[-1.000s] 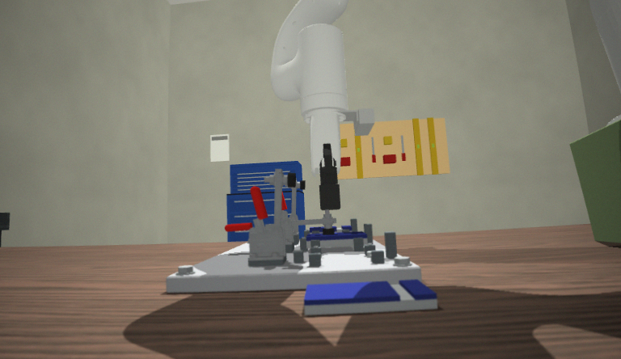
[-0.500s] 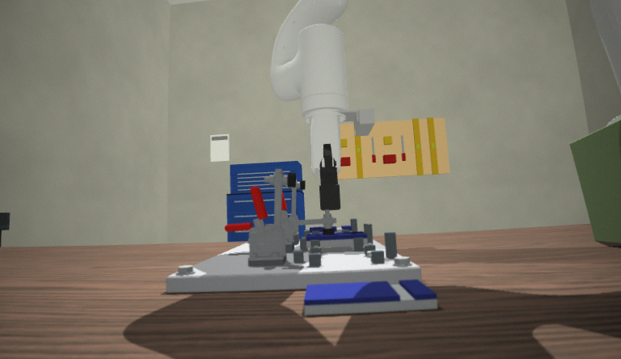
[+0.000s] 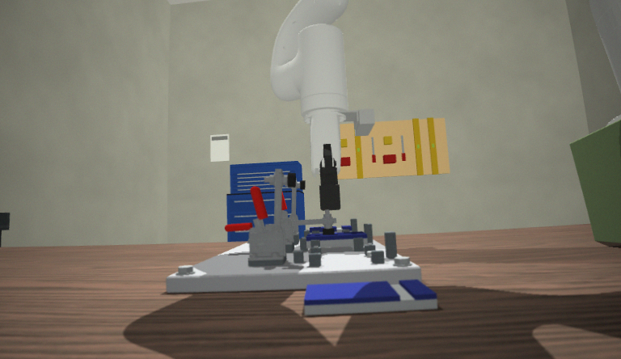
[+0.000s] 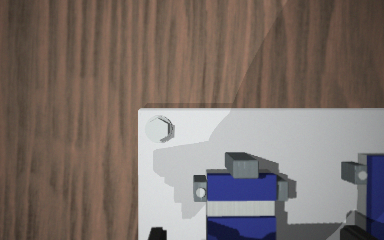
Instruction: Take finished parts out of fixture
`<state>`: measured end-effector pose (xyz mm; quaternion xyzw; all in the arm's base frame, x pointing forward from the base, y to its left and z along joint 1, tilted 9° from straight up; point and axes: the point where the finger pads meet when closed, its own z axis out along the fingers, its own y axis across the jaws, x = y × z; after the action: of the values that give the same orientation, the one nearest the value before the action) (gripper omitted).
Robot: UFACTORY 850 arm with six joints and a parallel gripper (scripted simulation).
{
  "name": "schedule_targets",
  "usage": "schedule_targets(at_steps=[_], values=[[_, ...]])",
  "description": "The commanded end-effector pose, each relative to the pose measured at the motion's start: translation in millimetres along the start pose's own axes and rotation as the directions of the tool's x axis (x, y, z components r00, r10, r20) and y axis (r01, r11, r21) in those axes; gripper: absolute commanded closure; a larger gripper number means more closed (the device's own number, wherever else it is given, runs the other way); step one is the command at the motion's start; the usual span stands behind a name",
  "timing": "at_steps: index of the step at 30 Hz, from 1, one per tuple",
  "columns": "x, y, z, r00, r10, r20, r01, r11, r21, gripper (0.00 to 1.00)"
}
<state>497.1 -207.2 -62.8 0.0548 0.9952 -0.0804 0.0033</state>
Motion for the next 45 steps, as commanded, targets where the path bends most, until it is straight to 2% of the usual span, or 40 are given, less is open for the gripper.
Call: schedule_targets(at_steps=[1,45], values=[[-1.3,-0.3,-0.7,1.0,0.0,0.002,0.0,1.0,0.0,0.0],[-2.0,-0.5,4.9,1.0,0.0,0.002,0.0,1.0,0.0,0.0]])
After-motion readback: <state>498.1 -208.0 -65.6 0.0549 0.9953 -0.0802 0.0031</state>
